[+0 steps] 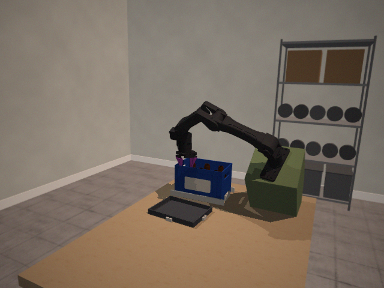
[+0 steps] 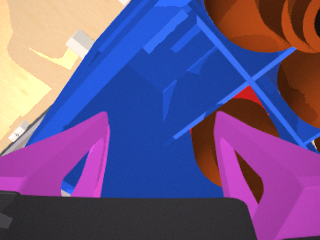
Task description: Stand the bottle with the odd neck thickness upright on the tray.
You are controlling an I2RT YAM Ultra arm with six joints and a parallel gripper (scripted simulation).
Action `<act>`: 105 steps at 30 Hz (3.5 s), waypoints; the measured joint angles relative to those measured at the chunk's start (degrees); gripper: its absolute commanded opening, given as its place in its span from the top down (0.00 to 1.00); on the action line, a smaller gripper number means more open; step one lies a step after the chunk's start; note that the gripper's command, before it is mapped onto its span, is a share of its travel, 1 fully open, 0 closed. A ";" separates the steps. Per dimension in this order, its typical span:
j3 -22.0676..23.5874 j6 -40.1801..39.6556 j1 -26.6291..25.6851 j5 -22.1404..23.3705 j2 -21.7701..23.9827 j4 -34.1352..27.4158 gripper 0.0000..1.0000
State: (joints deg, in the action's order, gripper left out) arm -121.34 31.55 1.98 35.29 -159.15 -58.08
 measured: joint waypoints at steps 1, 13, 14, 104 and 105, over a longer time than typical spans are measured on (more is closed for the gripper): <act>0.00 -0.02 0.00 0.00 0.00 -0.11 0.39; -1.05 -1.36 -0.46 -0.11 1.20 -3.43 0.39; -1.36 -1.57 -0.66 -0.11 1.40 -3.93 0.39; -7.63 -6.91 -4.66 -0.63 3.06 -15.47 1.00; -6.47 -7.30 -4.92 -0.66 3.43 -15.17 1.00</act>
State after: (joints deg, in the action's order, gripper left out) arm -127.81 24.25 -2.94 34.63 -155.72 -73.25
